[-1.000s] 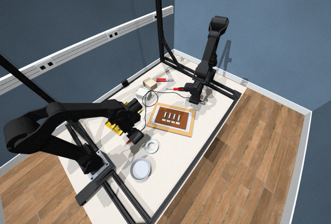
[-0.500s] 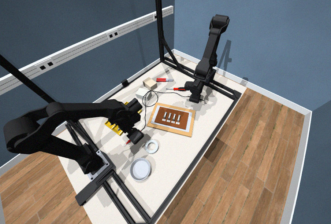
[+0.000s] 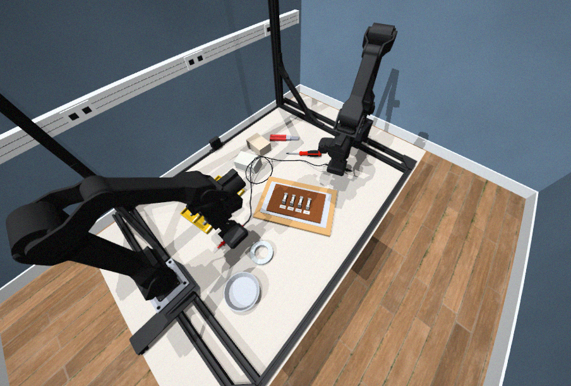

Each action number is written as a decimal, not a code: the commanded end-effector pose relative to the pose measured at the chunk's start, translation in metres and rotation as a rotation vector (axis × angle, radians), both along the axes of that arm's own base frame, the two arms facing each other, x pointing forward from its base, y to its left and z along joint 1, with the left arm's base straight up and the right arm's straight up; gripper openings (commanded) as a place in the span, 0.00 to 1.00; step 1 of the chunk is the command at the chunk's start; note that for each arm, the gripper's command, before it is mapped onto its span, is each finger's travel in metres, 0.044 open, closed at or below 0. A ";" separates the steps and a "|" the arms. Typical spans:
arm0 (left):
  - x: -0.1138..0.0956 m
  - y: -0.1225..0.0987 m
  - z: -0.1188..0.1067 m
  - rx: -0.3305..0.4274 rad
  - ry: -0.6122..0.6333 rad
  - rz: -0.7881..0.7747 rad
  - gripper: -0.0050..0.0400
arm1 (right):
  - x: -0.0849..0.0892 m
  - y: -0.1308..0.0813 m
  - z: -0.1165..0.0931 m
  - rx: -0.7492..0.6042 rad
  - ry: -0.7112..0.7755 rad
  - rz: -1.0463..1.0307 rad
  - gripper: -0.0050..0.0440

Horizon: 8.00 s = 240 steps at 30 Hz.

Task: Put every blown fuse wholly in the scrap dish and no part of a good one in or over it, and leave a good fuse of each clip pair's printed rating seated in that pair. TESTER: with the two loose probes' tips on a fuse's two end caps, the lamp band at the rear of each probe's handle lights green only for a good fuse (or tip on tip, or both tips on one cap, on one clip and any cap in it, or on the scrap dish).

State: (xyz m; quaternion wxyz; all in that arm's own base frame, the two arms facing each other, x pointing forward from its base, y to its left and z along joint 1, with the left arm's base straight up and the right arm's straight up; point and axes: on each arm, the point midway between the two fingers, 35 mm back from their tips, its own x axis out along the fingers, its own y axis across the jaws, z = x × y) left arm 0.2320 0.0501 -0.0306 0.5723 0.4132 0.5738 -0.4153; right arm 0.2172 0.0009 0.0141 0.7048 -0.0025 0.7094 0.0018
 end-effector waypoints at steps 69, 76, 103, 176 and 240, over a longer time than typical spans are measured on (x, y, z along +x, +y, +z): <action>-0.010 -0.046 0.019 -0.003 -0.017 1.039 0.00 | 0.005 0.000 0.005 0.001 -0.023 -0.003 0.42; -0.012 -0.052 0.019 -0.004 -0.017 1.172 0.00 | 0.005 0.000 0.005 0.001 -0.023 -0.003 0.42; -0.014 -0.054 0.001 0.005 -0.002 1.235 0.00 | 0.005 0.000 0.005 0.001 -0.023 -0.003 0.42; -0.005 -0.054 -0.011 -0.016 -0.030 1.235 0.45 | 0.005 0.000 0.005 0.001 -0.023 -0.003 0.42; -0.017 -0.053 0.040 0.228 0.302 1.221 0.45 | -0.002 0.004 0.015 0.006 0.366 -0.018 0.42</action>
